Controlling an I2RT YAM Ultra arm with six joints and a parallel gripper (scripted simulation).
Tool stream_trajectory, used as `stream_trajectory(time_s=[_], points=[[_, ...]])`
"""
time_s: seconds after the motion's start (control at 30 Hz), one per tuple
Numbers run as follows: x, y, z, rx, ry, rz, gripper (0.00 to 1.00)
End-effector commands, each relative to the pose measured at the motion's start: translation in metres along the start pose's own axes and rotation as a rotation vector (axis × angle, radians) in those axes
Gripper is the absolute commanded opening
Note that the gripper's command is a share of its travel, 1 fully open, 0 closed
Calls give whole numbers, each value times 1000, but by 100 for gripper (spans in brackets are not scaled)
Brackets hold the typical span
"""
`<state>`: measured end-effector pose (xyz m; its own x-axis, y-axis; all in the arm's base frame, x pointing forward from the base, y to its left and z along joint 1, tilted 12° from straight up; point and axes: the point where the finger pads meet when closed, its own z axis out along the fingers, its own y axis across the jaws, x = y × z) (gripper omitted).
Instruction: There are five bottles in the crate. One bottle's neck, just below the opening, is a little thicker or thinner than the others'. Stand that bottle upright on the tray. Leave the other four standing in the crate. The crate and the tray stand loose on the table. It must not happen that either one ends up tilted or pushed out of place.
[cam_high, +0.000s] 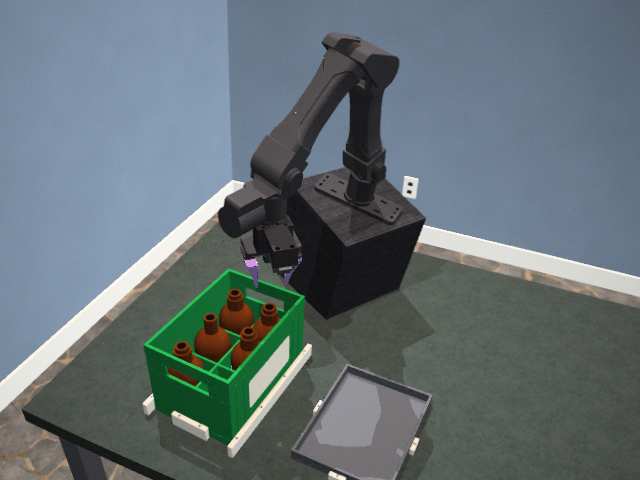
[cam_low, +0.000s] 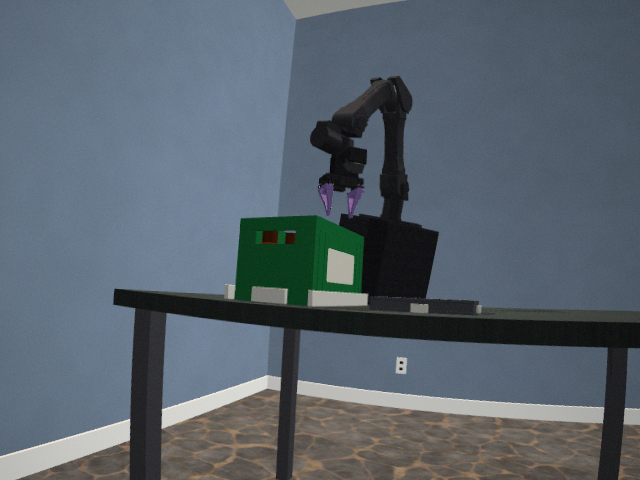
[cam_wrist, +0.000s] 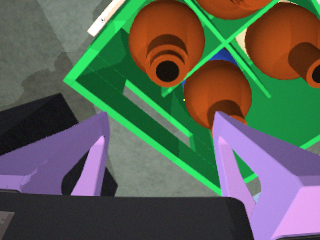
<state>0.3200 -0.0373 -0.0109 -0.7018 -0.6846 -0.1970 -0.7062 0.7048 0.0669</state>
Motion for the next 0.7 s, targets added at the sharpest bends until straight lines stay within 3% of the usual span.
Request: stream_trajectory(time_s=[0.0,0.3,0.33,0.67], points=[[-9,-11,-19,35,-34,-7,61],[-9,-11,-19,35,-34,-7,61],[-9,-11,-19,35,-34,-4,0],[-9,-11,-19,35,-34,-4,0]])
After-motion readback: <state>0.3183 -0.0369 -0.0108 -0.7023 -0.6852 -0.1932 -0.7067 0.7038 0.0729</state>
